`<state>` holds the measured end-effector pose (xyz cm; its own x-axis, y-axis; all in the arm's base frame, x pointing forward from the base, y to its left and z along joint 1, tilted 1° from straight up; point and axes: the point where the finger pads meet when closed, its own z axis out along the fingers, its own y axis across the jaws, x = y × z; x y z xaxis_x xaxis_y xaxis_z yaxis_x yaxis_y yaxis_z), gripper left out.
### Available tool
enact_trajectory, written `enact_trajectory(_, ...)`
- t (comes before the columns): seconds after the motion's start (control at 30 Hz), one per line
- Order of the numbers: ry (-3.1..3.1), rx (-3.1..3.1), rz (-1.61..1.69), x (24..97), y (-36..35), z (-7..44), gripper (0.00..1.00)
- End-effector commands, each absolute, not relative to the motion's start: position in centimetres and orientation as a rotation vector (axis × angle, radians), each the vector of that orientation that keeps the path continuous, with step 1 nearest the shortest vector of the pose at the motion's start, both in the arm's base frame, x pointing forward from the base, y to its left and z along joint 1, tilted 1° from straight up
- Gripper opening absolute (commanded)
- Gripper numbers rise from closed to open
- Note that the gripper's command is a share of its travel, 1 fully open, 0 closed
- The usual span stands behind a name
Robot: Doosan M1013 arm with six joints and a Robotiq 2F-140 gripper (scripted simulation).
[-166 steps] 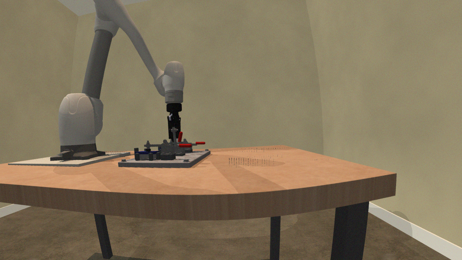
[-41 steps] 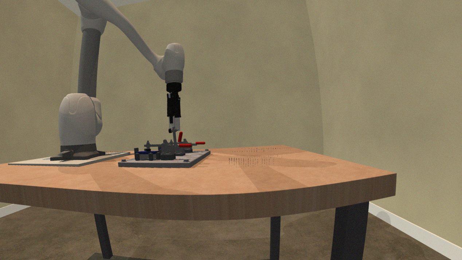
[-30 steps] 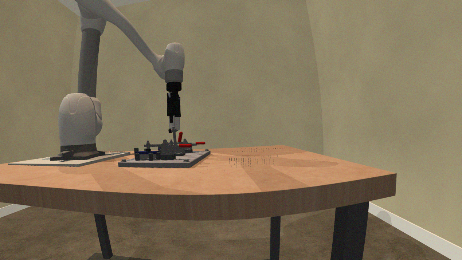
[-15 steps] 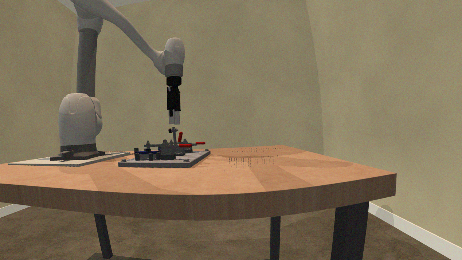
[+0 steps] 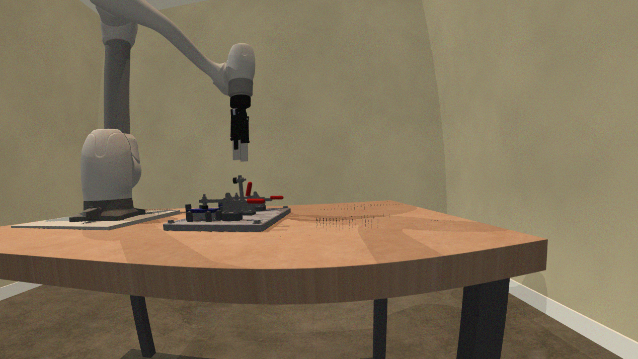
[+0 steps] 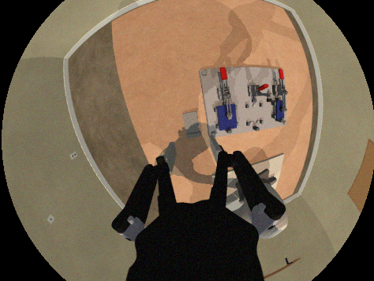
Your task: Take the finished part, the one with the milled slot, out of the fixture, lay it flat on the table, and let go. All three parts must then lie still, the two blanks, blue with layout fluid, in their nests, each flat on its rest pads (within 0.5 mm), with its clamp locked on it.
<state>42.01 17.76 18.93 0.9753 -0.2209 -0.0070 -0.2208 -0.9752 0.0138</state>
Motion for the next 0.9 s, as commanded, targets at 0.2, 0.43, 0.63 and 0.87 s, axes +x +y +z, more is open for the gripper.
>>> enact_trajectory(0.2, -0.348, 3.109, -0.013, 42.02, 17.77, 19.83, 0.47)
enact_trajectory(0.43, -0.348, 3.109, -0.013, 42.02, 17.77, 19.85, 0.47)
enact_trajectory(0.63, -0.348, 3.109, -0.013, 42.02, 17.77, 19.85, 0.47)
enact_trajectory(0.87, -0.348, 3.109, -0.013, 42.02, 17.77, 19.85, 0.47)
